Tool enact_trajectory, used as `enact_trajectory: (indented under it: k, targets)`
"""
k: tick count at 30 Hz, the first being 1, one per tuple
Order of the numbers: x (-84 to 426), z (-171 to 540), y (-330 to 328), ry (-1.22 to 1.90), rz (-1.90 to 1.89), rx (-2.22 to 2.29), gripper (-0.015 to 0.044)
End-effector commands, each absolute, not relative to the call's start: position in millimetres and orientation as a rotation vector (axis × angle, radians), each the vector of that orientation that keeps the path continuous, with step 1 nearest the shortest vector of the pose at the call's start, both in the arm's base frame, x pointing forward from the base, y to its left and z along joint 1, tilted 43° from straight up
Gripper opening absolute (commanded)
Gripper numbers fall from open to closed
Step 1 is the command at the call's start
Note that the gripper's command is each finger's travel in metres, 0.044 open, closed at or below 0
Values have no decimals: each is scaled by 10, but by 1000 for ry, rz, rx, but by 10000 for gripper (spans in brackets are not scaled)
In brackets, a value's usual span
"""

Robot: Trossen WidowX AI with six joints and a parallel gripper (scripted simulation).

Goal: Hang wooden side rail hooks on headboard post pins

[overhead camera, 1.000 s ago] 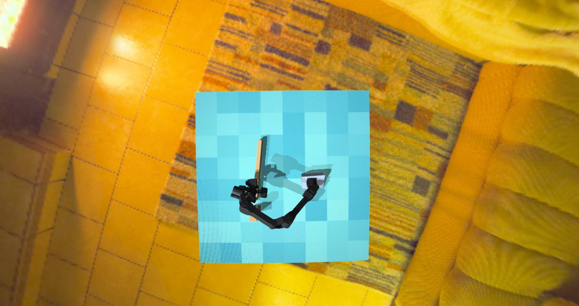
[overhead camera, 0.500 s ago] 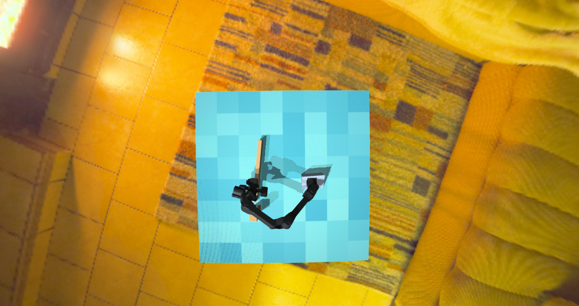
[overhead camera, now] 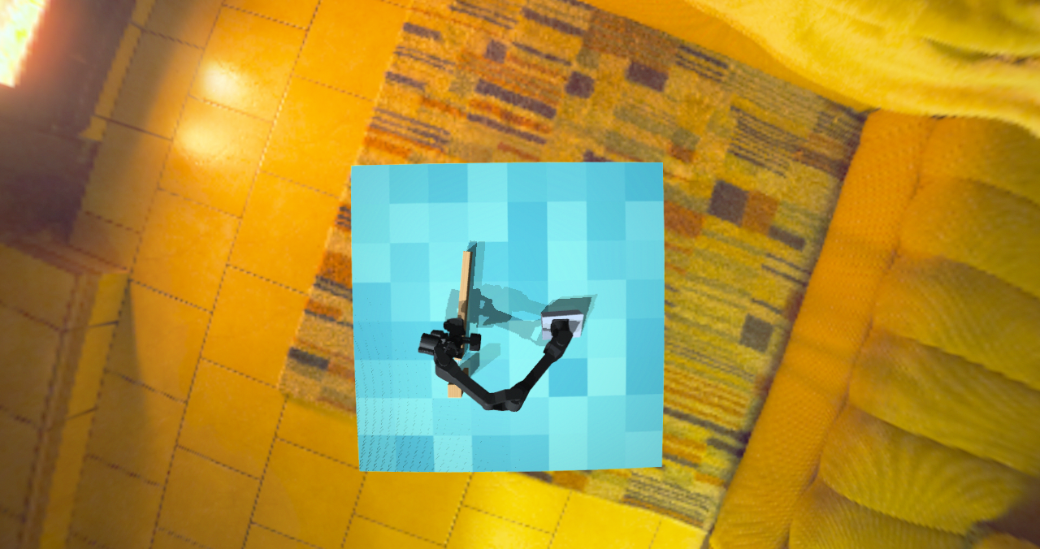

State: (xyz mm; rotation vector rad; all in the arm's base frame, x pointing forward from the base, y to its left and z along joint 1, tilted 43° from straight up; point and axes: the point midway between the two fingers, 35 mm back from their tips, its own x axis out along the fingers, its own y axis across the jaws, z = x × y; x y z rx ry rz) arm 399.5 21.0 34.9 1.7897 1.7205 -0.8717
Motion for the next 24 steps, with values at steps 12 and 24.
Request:
enact_trajectory:
  k: [12, 24]
  targets:
    - [3977, 169, 391, 1728, -872, 1792, 440]
    - [3964, 75, 484, 1730, -871, 1793, 414]
